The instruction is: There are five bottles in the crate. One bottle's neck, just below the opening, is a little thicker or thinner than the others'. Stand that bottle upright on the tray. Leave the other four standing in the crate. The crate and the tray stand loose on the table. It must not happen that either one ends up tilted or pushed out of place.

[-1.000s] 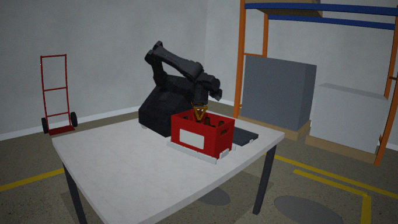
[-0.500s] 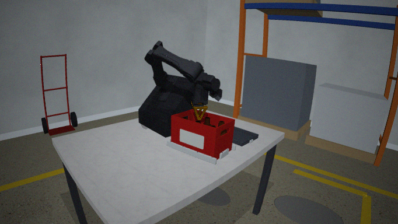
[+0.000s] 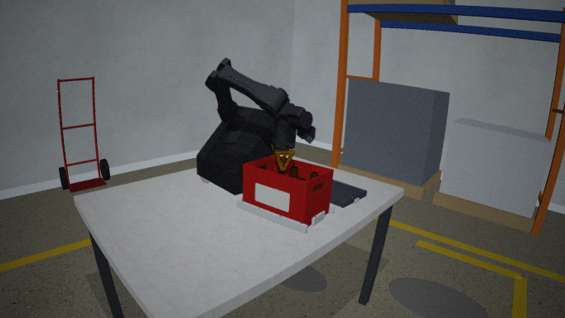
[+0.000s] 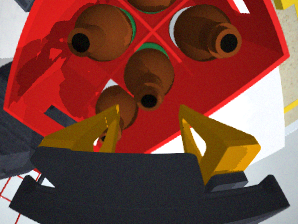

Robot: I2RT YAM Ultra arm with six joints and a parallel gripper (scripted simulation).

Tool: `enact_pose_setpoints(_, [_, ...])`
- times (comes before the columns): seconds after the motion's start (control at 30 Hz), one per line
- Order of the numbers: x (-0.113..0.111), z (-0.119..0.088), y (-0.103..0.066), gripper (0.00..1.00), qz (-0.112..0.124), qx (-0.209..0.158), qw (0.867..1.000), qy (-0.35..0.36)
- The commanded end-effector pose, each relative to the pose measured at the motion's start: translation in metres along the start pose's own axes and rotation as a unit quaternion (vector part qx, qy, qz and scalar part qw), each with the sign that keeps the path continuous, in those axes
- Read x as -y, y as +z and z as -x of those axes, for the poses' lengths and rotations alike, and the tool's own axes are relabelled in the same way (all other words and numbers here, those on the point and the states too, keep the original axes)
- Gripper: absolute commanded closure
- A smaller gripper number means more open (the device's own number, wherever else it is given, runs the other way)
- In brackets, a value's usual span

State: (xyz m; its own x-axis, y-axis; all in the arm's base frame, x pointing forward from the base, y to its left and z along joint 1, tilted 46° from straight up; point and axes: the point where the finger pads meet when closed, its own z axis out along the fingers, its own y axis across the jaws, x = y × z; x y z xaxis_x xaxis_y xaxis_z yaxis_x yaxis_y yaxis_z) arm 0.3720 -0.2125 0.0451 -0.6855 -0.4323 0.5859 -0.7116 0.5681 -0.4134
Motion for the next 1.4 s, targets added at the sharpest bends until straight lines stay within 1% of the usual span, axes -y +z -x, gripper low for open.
enact_pose_setpoints(0.0, [0.001, 0.005, -0.011, 0.39, -0.008, 0.011, 1.000, -0.002])
enact_pose_setpoints(0.93, [0.001, 0.005, -0.010, 0.39, -0.008, 0.011, 1.000, -0.002])
enact_pose_setpoints(1.13, [-0.004, 0.007, -0.005, 0.39, -0.006, 0.009, 1.000, -0.007])
enact_pose_setpoints(1.3, [-0.001, 0.006, -0.003, 0.39, -0.006, 0.009, 1.000, -0.004])
enact_pose_setpoints(1.37, [-0.005, 0.005, 0.003, 0.39, 0.000, 0.005, 1.000, -0.007])
